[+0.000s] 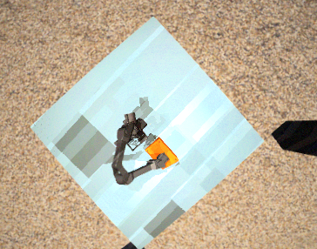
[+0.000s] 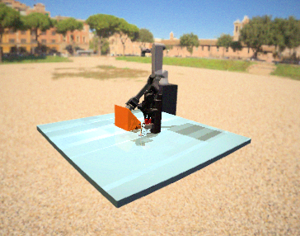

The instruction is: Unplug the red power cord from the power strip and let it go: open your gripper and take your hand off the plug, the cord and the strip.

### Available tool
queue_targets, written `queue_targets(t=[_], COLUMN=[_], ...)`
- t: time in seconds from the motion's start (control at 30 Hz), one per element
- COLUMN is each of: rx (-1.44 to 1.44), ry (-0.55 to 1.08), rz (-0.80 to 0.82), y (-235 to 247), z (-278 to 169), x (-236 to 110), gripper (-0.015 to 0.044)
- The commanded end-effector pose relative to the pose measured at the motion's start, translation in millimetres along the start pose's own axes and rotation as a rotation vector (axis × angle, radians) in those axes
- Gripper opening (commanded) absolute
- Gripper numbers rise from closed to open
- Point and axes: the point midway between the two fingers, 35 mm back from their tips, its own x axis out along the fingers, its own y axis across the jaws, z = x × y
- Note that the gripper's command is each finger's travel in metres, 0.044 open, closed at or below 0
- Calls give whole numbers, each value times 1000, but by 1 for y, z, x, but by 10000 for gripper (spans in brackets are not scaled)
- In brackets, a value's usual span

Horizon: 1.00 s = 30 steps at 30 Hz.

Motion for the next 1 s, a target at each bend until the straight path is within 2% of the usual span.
queue_targets(t=[0.0, 0.17, 0.27, 0.57, 0.6, 0.97], rx=[7, 7, -2, -2, -2, 0], ry=[5, 5, 0, 0, 0, -2], rz=[-1, -1, -1, -1, -1, 0], y=[-1, -1, 0, 0, 0, 2], z=[-1, -1, -1, -1, 0, 15], x=[6, 10, 7, 7, 7, 7], gripper=[160, 160, 81, 21, 0, 0])
